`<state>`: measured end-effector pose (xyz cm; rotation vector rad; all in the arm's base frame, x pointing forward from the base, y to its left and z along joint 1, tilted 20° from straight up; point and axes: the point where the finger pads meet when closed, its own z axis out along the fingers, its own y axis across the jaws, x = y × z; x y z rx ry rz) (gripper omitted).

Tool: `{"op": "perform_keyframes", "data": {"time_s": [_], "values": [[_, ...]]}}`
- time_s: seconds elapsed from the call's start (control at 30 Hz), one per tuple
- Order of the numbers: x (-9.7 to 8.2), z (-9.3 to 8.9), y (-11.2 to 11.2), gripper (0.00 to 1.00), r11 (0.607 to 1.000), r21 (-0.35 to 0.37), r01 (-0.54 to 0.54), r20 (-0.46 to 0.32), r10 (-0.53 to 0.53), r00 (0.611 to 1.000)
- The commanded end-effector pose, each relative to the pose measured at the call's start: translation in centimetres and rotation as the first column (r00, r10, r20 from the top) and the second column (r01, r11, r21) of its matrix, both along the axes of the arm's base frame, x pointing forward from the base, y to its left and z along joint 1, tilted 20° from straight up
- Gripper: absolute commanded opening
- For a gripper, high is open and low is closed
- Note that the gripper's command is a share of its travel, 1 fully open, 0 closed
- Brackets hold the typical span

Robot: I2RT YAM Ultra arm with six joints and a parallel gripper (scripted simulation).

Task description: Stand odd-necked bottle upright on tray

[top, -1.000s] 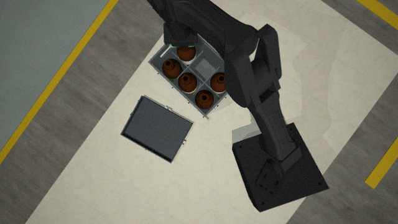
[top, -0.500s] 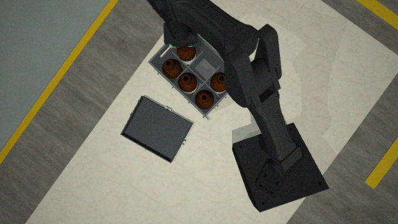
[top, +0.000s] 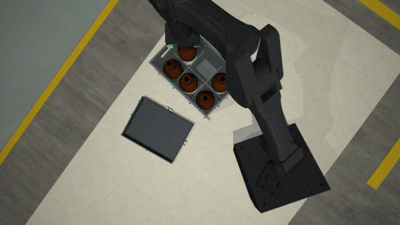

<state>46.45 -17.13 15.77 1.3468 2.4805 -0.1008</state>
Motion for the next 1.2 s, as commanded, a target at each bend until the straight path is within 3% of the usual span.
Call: {"op": "perform_keyframes", "data": {"time_s": [0.0, 0.97, 1.17], "values": [[1.08, 2.62, -0.21, 0.61, 1.000, -0.030, -0.003, 0.089, 0.005, 0.996], [1.08, 2.63, -0.21, 0.61, 1.000, -0.030, -0.003, 0.089, 0.005, 0.996], [1.07, 3.30, 0.08, 0.61, 0.999, -0.032, -0.004, 0.097, 0.007, 0.995]]}}
